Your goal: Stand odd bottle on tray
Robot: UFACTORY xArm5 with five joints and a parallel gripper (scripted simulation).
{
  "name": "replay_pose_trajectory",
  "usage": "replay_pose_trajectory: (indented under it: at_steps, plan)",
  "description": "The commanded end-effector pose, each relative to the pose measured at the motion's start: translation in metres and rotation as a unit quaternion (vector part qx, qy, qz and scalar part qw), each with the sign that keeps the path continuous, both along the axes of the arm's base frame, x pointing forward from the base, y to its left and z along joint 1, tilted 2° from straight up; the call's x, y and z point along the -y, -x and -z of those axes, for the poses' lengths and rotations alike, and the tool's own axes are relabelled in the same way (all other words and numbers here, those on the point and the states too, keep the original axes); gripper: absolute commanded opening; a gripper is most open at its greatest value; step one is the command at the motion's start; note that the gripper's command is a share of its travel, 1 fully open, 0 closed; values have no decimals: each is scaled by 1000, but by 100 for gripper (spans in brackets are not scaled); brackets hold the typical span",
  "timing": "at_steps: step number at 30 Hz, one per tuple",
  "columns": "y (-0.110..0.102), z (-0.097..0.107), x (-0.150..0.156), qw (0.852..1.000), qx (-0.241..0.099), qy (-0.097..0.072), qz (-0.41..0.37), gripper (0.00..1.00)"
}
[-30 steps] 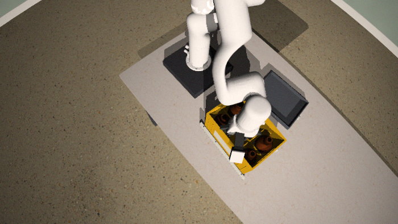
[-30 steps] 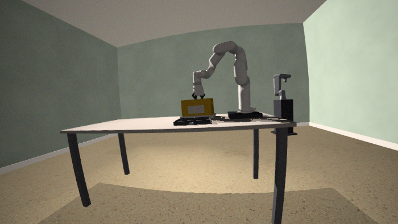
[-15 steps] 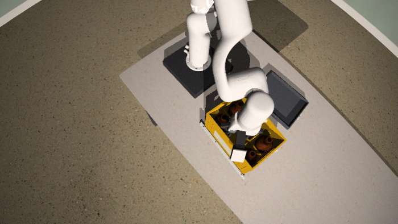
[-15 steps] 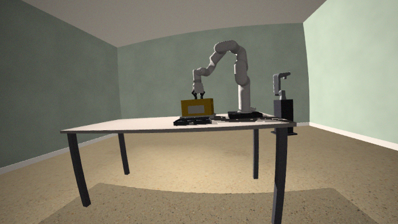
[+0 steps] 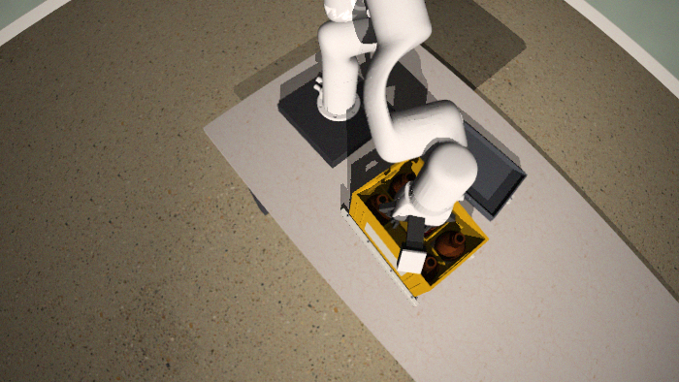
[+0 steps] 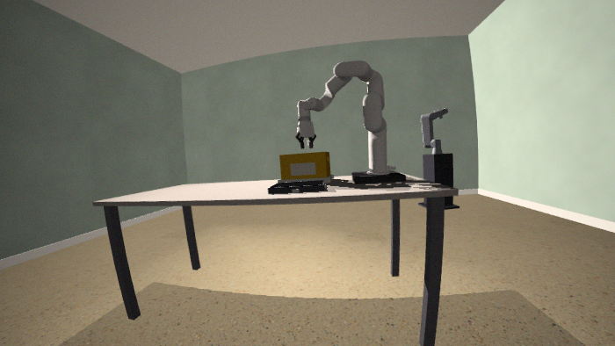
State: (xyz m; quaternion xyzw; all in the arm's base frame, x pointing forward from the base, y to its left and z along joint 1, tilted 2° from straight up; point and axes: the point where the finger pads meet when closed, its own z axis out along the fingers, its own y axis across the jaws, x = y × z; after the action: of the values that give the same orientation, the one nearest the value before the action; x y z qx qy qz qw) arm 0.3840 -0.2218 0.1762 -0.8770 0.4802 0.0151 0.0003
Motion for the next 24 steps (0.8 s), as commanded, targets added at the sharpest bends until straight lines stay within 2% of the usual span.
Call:
replay_pose_trajectory:
  at_steps: [1,13,14,24]
  plan:
    - [-1,-12,1,1000,1,1,0,65]
    - [-1,-19,1,1000,1,1,0,65]
    - [-1,-19,1,1000,1,1,0,0]
    - [-1,-19,1,1000,1,1,0,0]
